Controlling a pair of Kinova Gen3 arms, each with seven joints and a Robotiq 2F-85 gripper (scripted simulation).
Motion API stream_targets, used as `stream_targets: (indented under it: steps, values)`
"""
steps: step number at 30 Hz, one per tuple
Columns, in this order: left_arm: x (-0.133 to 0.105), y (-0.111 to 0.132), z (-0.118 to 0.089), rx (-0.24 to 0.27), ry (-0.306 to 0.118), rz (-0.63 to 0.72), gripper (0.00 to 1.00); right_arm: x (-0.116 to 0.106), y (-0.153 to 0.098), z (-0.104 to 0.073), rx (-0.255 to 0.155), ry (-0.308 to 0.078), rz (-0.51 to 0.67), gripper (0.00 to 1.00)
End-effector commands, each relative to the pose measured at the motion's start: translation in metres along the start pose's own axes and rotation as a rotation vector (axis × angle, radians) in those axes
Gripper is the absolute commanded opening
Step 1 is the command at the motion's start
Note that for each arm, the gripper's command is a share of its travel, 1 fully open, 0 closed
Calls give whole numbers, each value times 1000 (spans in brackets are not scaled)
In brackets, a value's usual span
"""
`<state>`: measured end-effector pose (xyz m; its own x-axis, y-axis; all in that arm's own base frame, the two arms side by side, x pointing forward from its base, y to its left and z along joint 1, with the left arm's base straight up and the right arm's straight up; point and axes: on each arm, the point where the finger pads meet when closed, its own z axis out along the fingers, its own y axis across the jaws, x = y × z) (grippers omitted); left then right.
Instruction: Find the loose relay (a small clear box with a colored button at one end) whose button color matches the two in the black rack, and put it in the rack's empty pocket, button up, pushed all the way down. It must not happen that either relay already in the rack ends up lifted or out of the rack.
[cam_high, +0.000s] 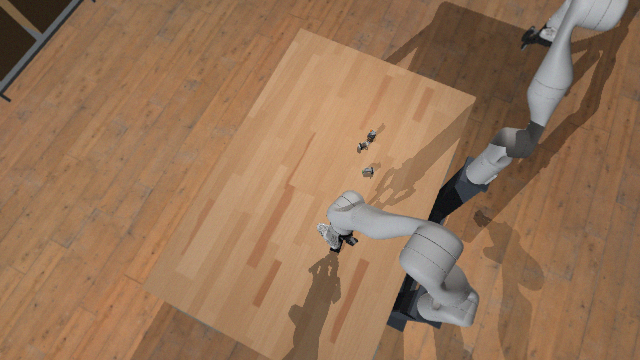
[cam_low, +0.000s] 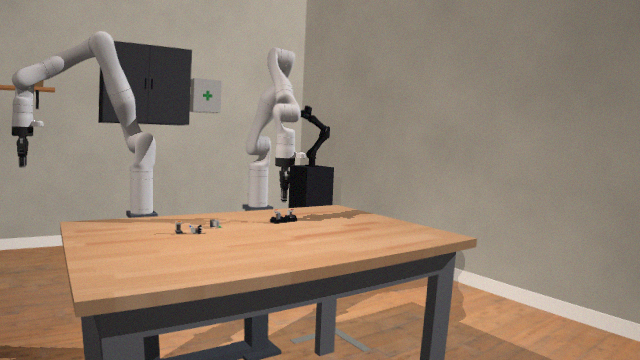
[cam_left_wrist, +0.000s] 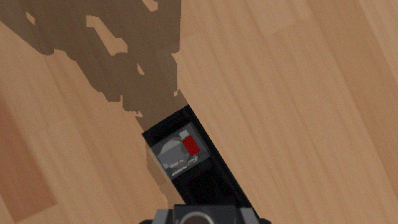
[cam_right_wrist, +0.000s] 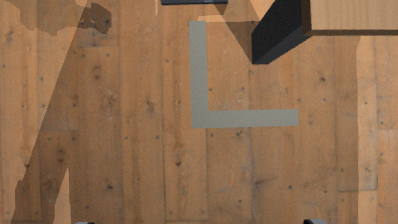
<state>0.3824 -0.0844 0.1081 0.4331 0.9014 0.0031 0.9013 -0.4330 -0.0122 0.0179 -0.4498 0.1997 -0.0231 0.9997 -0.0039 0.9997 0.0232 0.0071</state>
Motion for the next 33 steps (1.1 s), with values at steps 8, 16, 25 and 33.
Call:
stream_targets:
  steps: [8,16,25,33]
  values:
    - [2,0,-1,-6,-2,-2,346,0,-3,0,7,4,-9,1000]
    - [3,2,-2,-12,-3,-211,346,0,-3,0,7,4,-9,1000]
    - [4,4,-3,-16,-4,-486,346,0,-3,0,7,4,-9,1000]
    - [4,4,-2,-15,-5,-548,346,0,-3,0,7,4,-9,1000]
